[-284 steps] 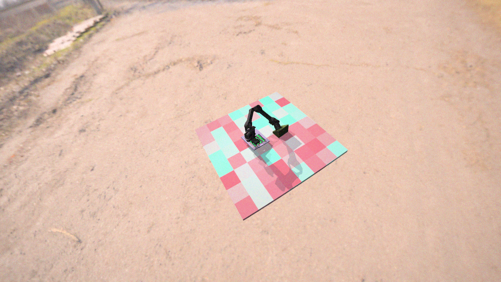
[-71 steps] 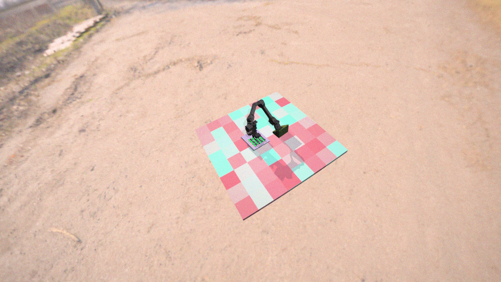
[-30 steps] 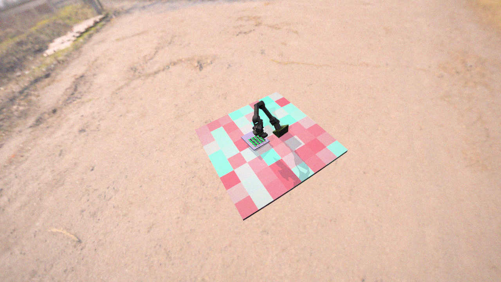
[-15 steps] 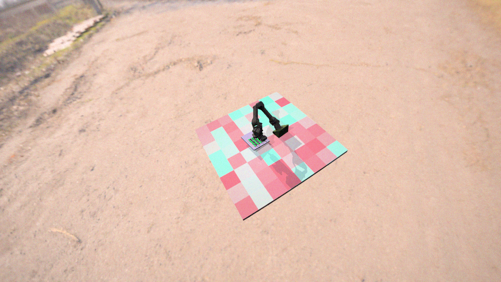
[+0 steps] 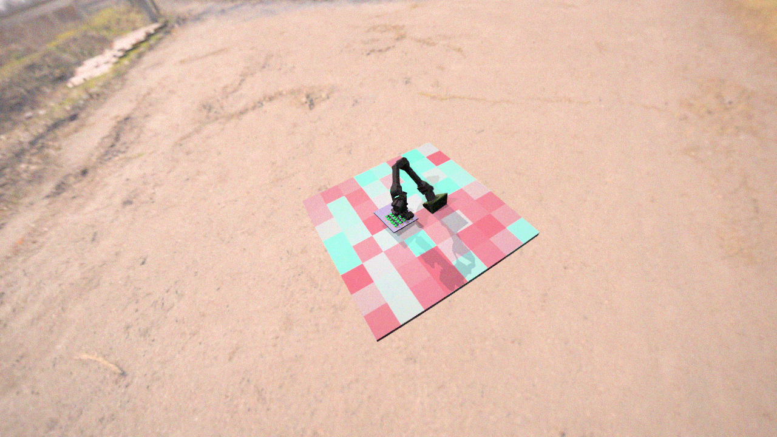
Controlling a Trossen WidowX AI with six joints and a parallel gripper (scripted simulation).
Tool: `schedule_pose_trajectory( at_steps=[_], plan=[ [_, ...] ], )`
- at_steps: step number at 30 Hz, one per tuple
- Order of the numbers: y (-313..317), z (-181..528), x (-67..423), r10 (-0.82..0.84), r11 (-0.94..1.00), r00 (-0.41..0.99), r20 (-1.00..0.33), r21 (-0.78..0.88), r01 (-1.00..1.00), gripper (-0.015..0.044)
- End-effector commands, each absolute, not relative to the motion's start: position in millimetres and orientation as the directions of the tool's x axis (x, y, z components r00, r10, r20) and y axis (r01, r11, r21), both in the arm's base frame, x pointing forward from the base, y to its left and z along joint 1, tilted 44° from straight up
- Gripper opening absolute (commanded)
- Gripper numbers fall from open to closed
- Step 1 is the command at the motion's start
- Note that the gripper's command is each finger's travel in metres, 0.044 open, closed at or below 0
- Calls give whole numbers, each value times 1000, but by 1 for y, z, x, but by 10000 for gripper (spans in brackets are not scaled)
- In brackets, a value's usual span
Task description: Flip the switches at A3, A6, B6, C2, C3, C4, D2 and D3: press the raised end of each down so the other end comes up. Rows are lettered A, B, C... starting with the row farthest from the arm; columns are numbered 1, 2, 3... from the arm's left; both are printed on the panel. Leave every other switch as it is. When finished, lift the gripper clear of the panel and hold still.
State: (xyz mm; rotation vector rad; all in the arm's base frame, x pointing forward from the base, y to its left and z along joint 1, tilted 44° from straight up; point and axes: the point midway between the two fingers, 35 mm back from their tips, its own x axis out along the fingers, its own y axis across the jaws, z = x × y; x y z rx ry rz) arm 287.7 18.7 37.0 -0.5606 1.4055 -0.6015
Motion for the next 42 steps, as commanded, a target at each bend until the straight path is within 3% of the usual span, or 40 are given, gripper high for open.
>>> schedule_pose_trajectory(
  at_steps=[1,42],
  plan=[
    [18,36,287,-686,728,68,-725,-684,50,0],
    [15,34,288,-686,728,68,-724,-684,50,0]
  ],
)
